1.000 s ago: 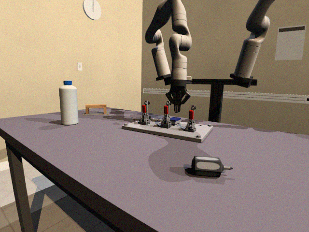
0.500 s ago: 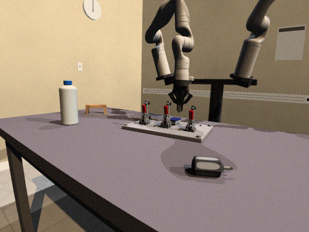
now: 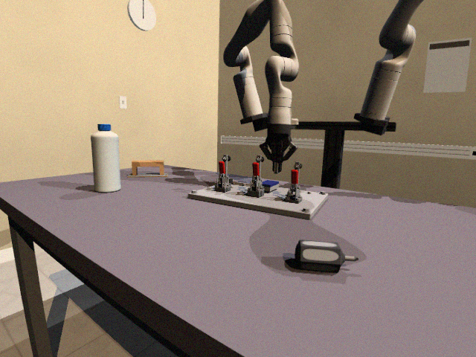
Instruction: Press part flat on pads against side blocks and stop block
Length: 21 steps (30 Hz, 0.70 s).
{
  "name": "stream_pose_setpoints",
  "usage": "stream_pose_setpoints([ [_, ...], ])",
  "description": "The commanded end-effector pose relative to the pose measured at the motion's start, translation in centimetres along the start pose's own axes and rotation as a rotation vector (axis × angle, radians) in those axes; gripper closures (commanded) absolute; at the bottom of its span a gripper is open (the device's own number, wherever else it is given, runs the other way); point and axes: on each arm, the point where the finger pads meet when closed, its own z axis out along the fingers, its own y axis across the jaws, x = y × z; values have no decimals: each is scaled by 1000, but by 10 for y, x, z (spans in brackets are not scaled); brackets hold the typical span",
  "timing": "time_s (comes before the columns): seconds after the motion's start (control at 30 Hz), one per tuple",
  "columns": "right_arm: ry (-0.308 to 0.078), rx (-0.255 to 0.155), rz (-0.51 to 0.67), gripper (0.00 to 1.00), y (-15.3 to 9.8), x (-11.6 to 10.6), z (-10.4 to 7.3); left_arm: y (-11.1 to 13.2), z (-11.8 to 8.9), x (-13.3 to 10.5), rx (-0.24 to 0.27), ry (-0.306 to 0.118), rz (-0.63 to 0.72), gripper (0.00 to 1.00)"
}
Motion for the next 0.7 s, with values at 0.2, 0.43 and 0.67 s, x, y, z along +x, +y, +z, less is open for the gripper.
stream_pose_setpoints([
  [0.2, -1, -1, 0, 903, 1, -1, 10, 0, -1, 0, 0, -2, 0, 2],
  [0.43, -1, -1, 0, 903, 1, -1, 24, 0, -1, 0, 0, -2, 0, 2],
  [0.67, -1, -1, 0, 903, 1, -1, 31, 0, -1, 0, 0, -2, 0, 2],
])
